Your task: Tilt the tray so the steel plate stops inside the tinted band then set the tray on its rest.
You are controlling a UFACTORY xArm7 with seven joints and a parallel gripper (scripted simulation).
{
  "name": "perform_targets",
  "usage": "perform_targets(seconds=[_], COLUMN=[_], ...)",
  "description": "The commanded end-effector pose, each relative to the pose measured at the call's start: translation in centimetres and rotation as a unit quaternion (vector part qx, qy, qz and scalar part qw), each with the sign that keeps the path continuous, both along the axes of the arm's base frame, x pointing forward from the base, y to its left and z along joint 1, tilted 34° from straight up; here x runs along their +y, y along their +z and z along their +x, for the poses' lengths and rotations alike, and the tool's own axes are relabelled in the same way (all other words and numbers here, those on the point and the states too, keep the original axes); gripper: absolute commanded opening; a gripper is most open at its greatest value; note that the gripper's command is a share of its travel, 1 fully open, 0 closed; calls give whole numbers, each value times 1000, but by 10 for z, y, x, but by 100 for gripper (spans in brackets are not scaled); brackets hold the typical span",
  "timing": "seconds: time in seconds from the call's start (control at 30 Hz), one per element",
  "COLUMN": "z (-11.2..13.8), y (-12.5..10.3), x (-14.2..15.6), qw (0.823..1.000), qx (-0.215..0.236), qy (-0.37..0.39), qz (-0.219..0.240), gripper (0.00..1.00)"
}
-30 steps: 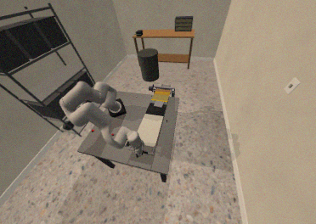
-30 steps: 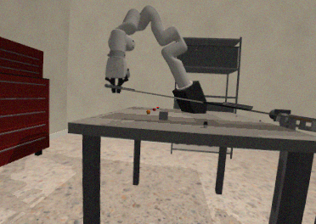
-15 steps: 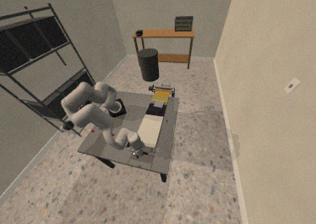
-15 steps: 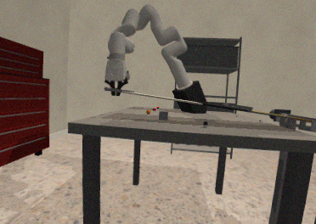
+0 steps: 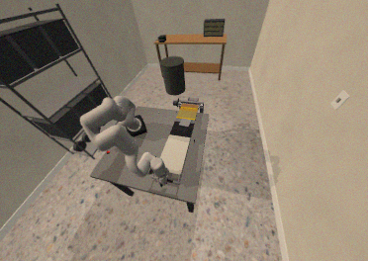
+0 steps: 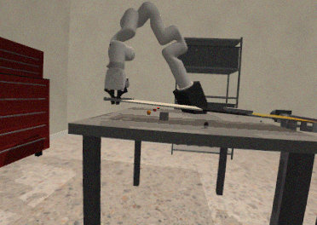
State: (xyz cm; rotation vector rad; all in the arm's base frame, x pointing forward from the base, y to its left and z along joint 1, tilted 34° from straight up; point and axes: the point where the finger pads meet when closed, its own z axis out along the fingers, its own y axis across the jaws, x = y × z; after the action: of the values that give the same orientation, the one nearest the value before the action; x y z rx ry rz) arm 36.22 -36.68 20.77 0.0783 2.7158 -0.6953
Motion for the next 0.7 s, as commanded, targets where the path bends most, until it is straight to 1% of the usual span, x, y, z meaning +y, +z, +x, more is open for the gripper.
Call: perform_targets(seconds=[0.0, 0.33, 0.4, 0.47, 0.5, 0.53, 0.57, 0.6, 0.67], z=[1, 0, -9, -20, -24, -26, -24, -20, -9], y=[2, 5, 28, 58, 67, 72, 68, 58, 28], x=[0, 2, 18, 40, 48, 51, 48, 40, 18], qw=[1000, 1000, 1000, 1000, 1000, 1000, 1000, 1000, 1000], qx=[-2, -2, -2, -2, -2, -2, -2, -2, -2], qy=[1, 1, 1, 1, 1, 1, 1, 1, 1], qz=[1, 1, 1, 1, 1, 1, 1, 1, 1], gripper=[0, 0, 0, 0, 0, 0, 0, 0, 0])
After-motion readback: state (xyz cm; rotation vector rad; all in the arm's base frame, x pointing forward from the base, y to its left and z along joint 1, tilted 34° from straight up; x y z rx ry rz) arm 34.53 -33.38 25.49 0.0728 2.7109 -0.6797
